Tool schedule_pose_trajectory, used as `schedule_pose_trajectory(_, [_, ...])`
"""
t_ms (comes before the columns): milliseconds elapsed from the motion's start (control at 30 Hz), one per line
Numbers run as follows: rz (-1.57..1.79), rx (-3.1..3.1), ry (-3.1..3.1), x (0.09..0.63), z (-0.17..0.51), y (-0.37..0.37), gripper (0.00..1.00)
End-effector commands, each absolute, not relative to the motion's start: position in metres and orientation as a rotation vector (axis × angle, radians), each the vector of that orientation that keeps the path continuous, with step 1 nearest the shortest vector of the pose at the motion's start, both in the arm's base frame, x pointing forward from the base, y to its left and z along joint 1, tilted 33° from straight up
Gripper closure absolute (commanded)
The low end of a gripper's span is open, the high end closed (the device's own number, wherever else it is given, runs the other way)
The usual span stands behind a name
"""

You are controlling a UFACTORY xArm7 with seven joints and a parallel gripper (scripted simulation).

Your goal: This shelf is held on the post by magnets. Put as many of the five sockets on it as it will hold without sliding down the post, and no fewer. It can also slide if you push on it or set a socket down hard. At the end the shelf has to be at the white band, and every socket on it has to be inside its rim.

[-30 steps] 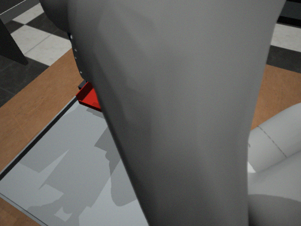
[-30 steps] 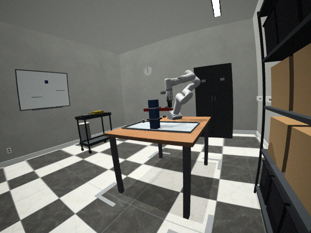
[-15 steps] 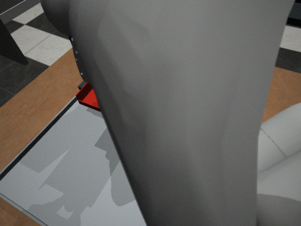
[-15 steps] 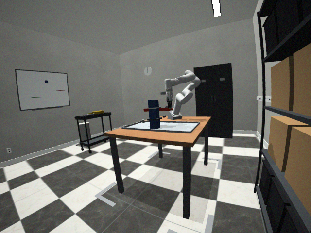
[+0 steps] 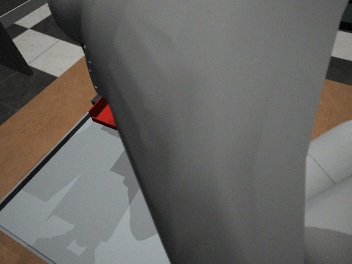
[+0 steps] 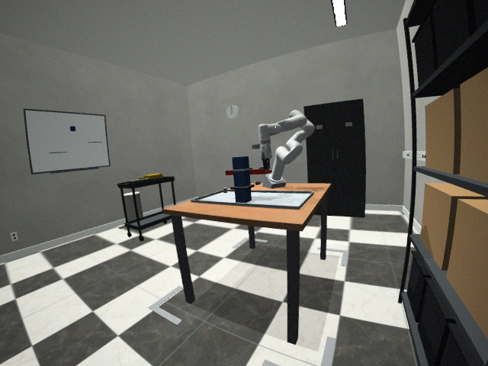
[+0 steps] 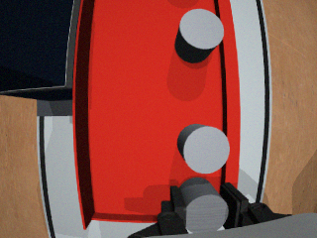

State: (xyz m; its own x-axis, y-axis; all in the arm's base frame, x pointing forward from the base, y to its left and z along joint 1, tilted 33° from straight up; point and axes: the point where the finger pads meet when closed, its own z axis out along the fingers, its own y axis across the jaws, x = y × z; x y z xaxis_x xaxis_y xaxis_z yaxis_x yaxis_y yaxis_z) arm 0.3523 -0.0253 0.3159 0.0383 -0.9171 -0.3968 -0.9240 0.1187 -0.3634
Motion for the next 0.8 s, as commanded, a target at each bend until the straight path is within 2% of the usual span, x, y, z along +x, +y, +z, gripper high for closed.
schedule_pose_trajectory(0, [0.013,-1.778,1.858,0.3534,0.3157,-0.0254,1.00])
schedule_pose_trajectory(767, [0.013,-1.778,1.858,0.3550,0.3120,-0.0237,1.00])
